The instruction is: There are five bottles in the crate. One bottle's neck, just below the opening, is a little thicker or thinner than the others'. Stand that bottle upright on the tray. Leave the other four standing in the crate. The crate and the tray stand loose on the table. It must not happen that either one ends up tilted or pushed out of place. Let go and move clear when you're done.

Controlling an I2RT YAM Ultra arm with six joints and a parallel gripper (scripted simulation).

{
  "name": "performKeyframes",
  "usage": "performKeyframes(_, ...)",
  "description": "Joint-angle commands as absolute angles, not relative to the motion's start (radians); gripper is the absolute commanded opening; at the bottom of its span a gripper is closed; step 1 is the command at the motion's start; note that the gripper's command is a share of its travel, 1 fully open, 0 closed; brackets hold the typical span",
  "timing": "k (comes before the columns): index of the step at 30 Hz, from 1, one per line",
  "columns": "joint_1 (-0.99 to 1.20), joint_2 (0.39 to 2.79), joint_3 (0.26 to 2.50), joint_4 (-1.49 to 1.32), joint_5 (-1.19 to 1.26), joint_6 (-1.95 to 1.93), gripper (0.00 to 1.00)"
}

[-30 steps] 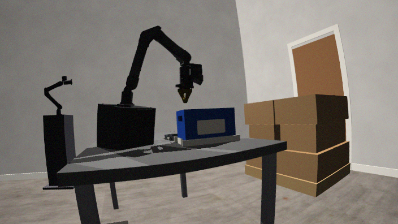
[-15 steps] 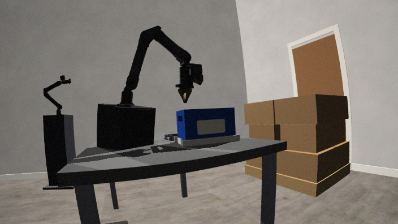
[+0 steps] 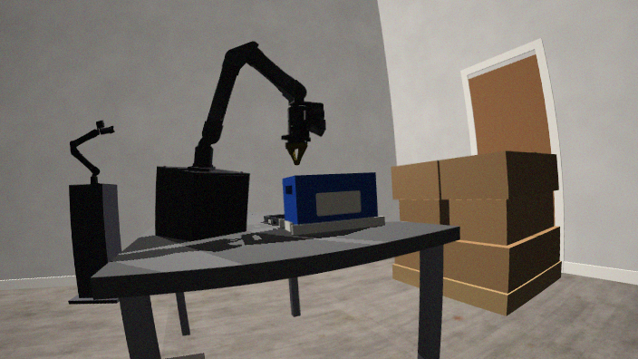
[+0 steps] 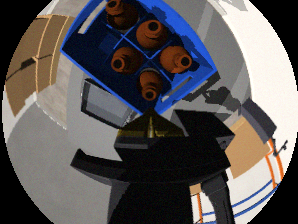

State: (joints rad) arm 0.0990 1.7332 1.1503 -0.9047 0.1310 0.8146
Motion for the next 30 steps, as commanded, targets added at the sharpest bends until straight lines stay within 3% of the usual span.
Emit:
performKeyframes(1,0.114,1.698,1.191,-0.922,0.137,0.820,0.00)
performKeyframes(30,0.115,1.686,1.149,-0.916,0.138,0.822,0.00)
